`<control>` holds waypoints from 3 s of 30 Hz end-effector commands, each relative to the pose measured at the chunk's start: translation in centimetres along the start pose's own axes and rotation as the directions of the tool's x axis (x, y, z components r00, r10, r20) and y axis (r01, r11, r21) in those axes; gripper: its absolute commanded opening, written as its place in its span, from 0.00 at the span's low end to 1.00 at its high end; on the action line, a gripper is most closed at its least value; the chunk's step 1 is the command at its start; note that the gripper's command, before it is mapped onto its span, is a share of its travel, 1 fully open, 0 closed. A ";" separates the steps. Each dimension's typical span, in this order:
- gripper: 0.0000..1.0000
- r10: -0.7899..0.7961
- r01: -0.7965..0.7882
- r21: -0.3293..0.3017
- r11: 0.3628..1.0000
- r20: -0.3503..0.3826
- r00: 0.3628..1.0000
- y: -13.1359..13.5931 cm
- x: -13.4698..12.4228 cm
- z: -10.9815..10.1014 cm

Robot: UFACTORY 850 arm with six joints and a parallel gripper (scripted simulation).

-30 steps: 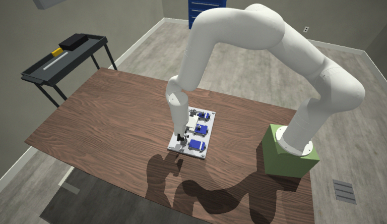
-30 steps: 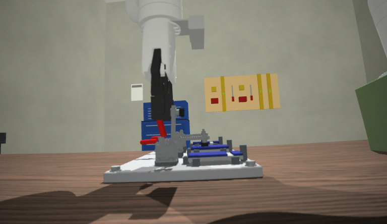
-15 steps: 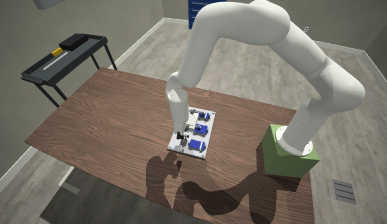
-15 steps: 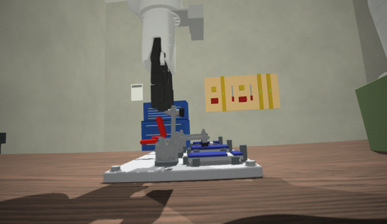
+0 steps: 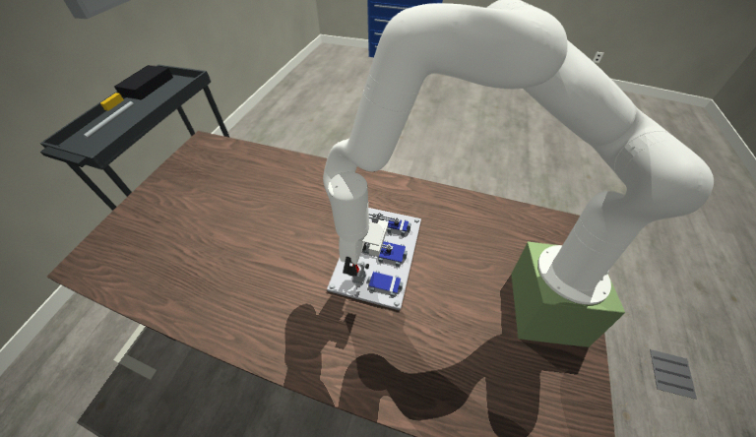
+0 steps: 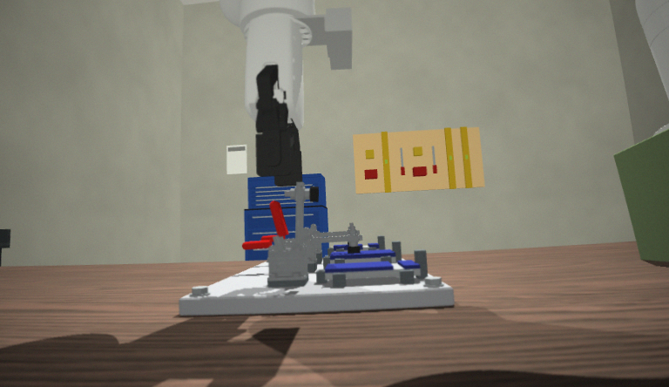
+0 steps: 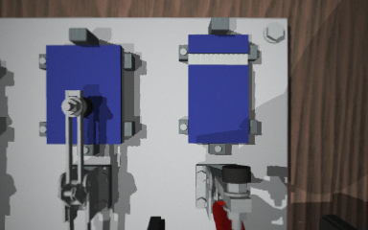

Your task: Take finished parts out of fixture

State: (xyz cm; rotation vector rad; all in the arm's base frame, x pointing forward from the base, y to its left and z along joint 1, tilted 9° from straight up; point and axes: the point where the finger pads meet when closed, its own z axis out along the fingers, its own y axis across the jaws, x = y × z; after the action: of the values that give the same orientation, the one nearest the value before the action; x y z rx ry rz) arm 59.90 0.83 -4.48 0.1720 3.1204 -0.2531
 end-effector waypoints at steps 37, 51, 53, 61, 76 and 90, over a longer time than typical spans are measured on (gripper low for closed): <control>1.00 0.000 0.000 0.000 1.000 0.002 1.000 0.0 1.6 0.2; 1.00 0.000 0.000 0.000 1.000 0.002 1.000 0.0 6.3 0.2; 1.00 0.000 0.000 0.000 1.000 0.002 1.000 0.0 6.6 0.2; 1.00 0.000 0.000 0.000 1.000 0.002 1.000 0.0 8.2 0.2; 1.00 0.000 0.000 0.000 1.000 0.002 1.000 0.0 8.7 0.2; 1.00 0.000 0.000 0.000 1.000 0.002 1.000 0.0 8.7 2.4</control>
State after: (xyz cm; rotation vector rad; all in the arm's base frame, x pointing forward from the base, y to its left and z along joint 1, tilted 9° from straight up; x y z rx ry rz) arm 51.15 1.54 -6.12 0.1722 3.1217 -0.2518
